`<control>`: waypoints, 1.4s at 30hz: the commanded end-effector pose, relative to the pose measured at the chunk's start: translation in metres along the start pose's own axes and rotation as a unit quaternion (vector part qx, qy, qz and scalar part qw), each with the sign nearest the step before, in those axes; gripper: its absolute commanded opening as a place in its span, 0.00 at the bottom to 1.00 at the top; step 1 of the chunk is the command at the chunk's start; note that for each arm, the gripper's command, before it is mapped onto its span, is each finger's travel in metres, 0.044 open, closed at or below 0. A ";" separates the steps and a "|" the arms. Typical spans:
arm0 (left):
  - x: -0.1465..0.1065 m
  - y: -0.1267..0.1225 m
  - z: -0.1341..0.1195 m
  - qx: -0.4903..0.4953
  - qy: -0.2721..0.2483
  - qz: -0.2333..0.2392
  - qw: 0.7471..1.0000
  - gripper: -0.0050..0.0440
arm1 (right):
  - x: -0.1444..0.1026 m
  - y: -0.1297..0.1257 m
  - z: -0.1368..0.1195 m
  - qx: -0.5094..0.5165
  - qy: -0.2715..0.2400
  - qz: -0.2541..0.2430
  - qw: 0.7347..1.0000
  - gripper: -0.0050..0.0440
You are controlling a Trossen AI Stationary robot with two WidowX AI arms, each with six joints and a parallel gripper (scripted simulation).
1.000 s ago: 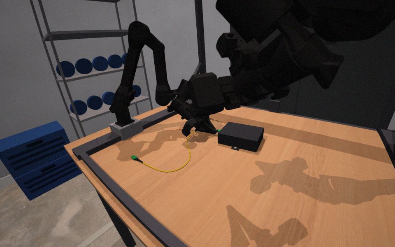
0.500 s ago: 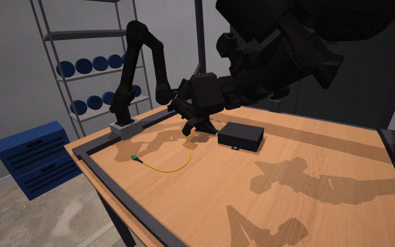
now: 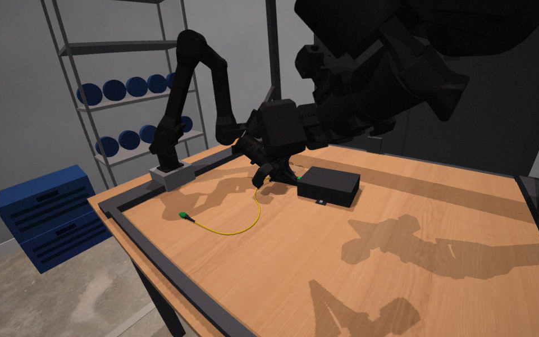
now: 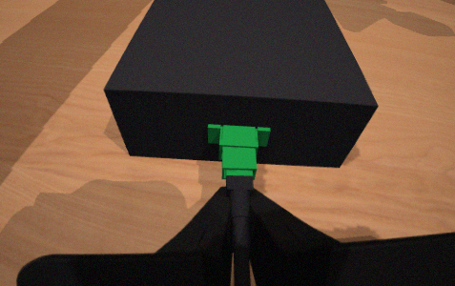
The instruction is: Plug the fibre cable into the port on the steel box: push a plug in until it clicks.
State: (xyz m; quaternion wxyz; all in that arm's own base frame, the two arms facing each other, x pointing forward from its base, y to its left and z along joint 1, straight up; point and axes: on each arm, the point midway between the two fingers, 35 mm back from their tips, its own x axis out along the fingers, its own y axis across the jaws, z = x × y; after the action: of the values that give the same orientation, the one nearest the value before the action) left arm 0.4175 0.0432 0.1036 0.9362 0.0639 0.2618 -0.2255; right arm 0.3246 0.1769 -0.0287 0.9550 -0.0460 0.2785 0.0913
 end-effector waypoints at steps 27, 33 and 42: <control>-0.003 0.002 0.008 0.007 -0.008 0.004 1.000 0.00 | -0.009 0.002 0.032 0.035 -0.049 -0.010 0.998 0.34; -0.003 0.002 0.008 0.007 -0.008 0.004 1.000 0.00 | -0.010 0.002 0.032 0.035 -0.050 -0.010 0.998 0.34; -0.003 0.002 0.008 0.007 -0.008 0.004 1.000 0.00 | -0.008 0.002 0.048 0.037 -0.055 -0.007 0.998 0.34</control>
State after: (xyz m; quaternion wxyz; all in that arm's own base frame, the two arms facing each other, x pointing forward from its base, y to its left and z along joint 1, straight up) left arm 0.4175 0.0432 0.1036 0.9362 0.0639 0.2618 -0.2255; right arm 0.3352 0.1796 0.0010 0.9672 -0.0184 0.2431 0.0711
